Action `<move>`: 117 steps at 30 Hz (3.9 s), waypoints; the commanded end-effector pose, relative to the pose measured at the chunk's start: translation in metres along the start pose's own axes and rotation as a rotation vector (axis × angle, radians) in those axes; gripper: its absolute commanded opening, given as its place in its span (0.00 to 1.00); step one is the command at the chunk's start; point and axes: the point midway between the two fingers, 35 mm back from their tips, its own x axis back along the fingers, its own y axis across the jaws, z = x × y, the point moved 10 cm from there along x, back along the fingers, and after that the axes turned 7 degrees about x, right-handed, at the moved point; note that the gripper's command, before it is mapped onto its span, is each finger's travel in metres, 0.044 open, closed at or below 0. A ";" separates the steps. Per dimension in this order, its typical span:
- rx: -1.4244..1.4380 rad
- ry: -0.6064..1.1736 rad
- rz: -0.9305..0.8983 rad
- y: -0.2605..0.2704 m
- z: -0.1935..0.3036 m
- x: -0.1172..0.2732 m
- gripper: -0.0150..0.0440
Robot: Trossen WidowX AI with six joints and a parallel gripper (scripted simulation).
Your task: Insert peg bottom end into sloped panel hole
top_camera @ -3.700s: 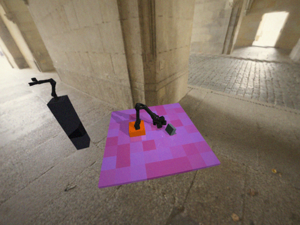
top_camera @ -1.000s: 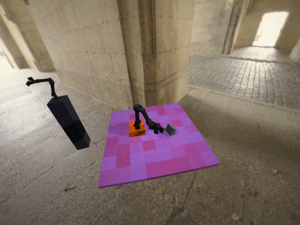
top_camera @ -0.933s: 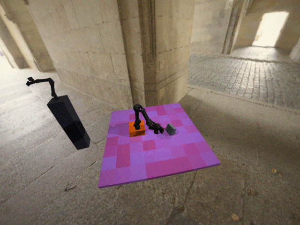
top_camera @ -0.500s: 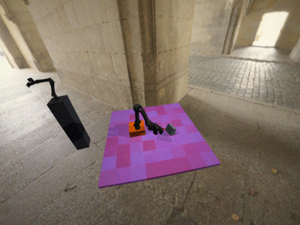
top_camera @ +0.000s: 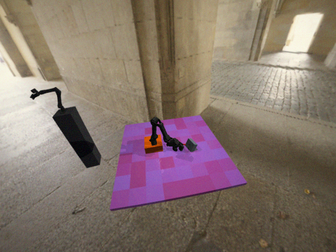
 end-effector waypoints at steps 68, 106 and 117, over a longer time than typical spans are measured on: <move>-0.057 0.034 -0.029 0.002 -0.006 -0.049 0.25; -0.057 0.035 -0.029 0.007 -0.003 -0.058 0.25; -0.057 0.036 -0.029 0.007 -0.003 -0.063 0.25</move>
